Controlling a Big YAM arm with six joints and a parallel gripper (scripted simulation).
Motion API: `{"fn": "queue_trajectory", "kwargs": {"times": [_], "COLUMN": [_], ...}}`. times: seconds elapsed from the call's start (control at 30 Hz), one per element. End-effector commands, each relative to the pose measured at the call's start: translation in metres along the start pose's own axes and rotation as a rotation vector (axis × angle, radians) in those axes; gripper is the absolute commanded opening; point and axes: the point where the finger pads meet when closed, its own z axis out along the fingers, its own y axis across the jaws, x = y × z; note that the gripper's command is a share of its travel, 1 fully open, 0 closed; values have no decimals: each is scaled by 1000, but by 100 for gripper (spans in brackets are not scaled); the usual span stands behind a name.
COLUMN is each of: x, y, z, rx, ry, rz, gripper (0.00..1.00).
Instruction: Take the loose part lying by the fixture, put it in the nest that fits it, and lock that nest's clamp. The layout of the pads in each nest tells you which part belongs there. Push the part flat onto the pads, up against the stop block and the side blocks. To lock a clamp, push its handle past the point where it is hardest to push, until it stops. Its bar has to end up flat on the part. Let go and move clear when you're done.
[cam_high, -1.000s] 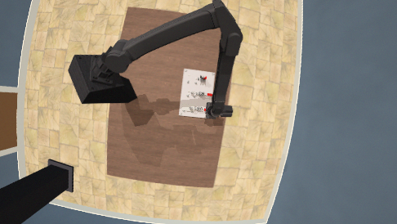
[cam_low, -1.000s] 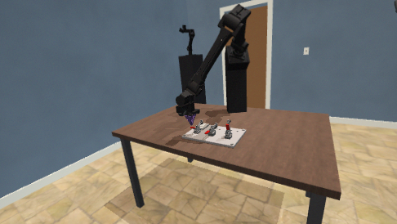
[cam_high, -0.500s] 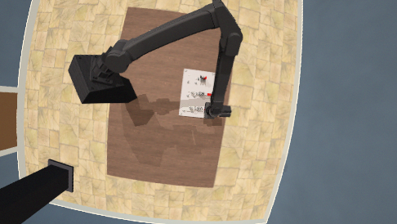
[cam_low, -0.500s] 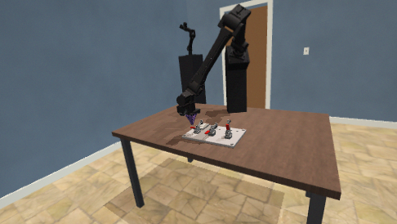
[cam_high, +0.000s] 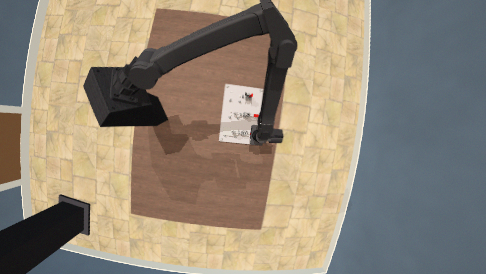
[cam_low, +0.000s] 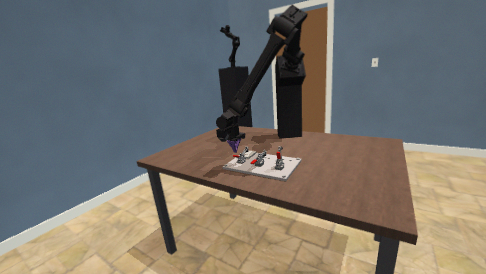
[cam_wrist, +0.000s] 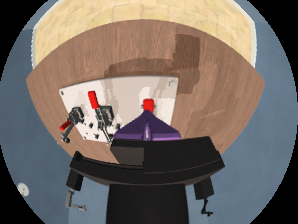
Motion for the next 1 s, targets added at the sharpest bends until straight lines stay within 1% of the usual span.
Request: {"fn": "queue_trajectory", "kwargs": {"times": [0.0, 0.97], "x": [-14, -12], "y": [-8, -9], "z": [-19, -19], "rx": [13, 14], "ry": [-42, -39], "rz": [-18, -16], "gripper": [0, 0]}}
